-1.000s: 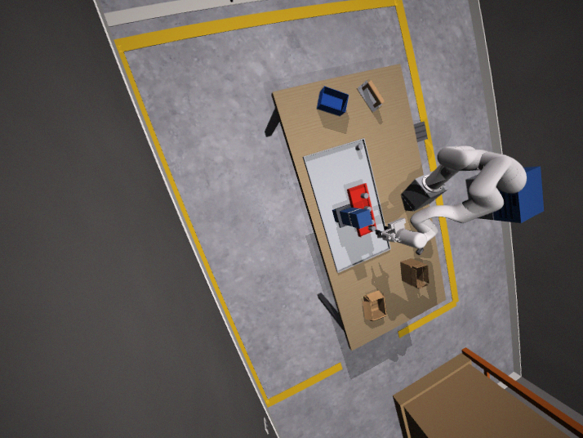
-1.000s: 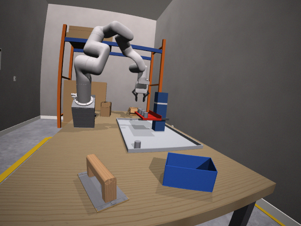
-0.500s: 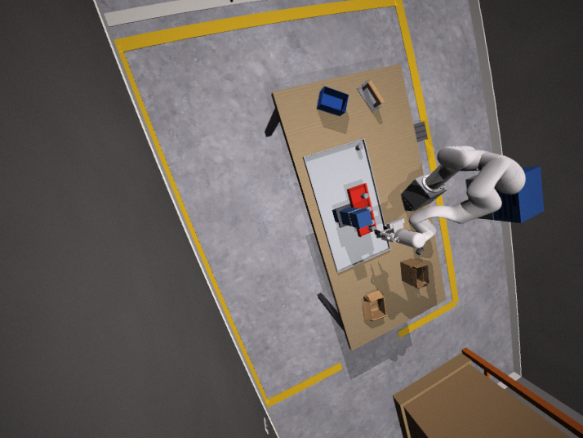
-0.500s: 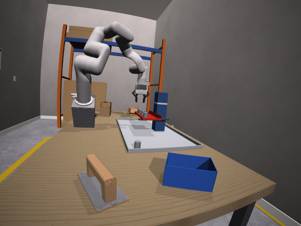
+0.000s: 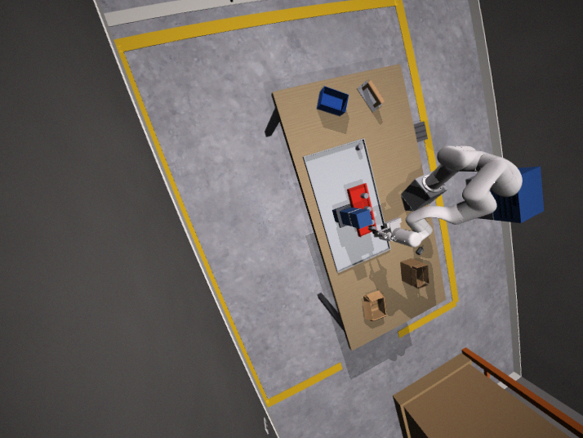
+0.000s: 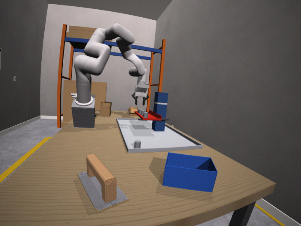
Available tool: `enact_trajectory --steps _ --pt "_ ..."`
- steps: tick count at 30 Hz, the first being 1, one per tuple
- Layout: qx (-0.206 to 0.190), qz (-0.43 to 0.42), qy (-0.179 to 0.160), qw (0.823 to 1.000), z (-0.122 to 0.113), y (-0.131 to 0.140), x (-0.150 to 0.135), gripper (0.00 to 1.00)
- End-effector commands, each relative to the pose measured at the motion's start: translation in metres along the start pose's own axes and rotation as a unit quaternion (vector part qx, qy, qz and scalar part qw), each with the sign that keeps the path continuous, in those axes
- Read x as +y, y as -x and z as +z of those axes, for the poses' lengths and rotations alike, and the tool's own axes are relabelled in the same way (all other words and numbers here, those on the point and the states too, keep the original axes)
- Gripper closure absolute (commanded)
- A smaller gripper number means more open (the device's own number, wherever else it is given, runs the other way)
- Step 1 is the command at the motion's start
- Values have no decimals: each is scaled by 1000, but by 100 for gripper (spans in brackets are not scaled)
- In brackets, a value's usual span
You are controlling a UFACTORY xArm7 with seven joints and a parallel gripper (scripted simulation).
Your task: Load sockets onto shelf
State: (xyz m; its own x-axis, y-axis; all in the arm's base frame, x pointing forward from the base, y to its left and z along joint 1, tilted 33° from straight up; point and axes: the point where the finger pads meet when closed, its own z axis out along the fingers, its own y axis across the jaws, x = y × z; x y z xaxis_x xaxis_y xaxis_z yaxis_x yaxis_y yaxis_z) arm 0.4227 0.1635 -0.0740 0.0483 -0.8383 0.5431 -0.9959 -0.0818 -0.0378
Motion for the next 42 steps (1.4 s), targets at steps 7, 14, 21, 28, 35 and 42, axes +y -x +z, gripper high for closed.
enact_trajectory --steps 7,14,21,28,35,42 --pt "-1 0 -1 1000 10 1 -1 39" --pt "-1 0 -1 1000 24 1 -1 39" --pt "-1 0 -1 1000 29 1 -1 39" --pt "-1 0 -1 1000 40 1 -2 39" --pt "-1 0 -1 1000 45 1 -2 39" --pt "-1 0 -1 1000 47 1 -2 39"
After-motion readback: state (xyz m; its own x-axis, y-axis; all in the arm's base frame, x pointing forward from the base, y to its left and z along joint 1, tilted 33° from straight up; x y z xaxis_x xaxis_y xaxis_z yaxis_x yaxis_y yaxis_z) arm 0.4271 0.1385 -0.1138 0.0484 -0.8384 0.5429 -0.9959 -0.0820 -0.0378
